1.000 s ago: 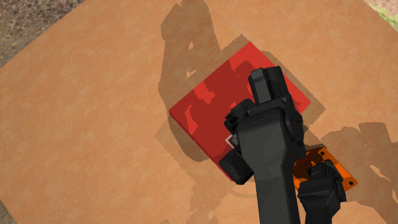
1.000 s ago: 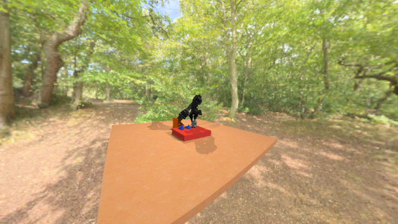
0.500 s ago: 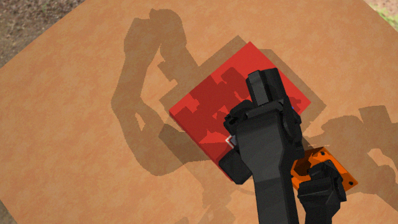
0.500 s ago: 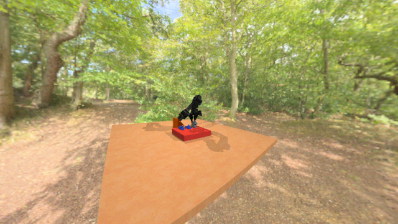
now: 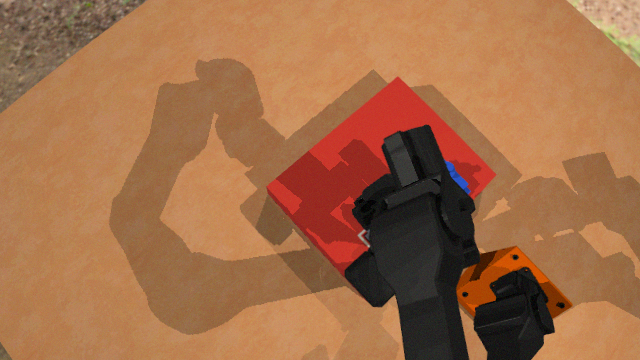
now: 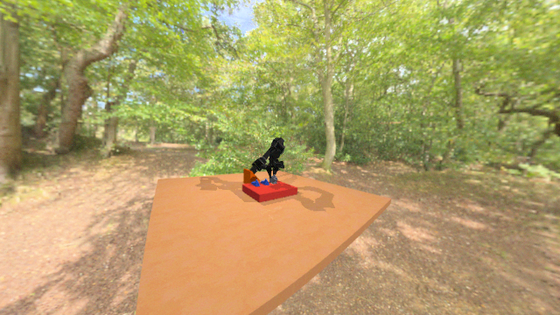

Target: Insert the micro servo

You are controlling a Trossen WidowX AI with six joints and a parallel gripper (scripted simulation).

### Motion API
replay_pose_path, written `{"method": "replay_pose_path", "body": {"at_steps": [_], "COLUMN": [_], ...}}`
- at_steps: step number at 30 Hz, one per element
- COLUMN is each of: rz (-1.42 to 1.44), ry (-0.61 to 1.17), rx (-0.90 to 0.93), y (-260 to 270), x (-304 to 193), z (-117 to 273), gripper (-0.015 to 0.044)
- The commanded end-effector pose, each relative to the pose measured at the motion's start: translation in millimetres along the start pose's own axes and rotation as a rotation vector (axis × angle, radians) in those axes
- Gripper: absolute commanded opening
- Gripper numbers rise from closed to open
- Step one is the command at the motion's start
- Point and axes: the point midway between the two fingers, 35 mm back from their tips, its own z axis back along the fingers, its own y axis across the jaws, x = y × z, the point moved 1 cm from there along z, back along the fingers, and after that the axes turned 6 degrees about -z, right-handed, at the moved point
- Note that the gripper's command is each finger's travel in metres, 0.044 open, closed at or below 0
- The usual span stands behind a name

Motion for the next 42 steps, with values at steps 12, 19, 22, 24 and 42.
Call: {"method": "replay_pose_path", "body": {"at_steps": [12, 19, 22, 24, 42], "rz": [-0.002, -0.002, -0.002, -0.002, -0.003], "ry": [-0.004, -0.004, -0.004, -0.004, -0.004], "rx": [0.003, 0.004, 0.004, 0.004, 0.002], "y": [0, 1, 1, 1, 0], "x": [0, 0, 0, 0, -2], "z": [-14, -21, -24, -26, 8], "gripper": [0.0, 0.0, 0.0, 0.0, 0.0188]}}
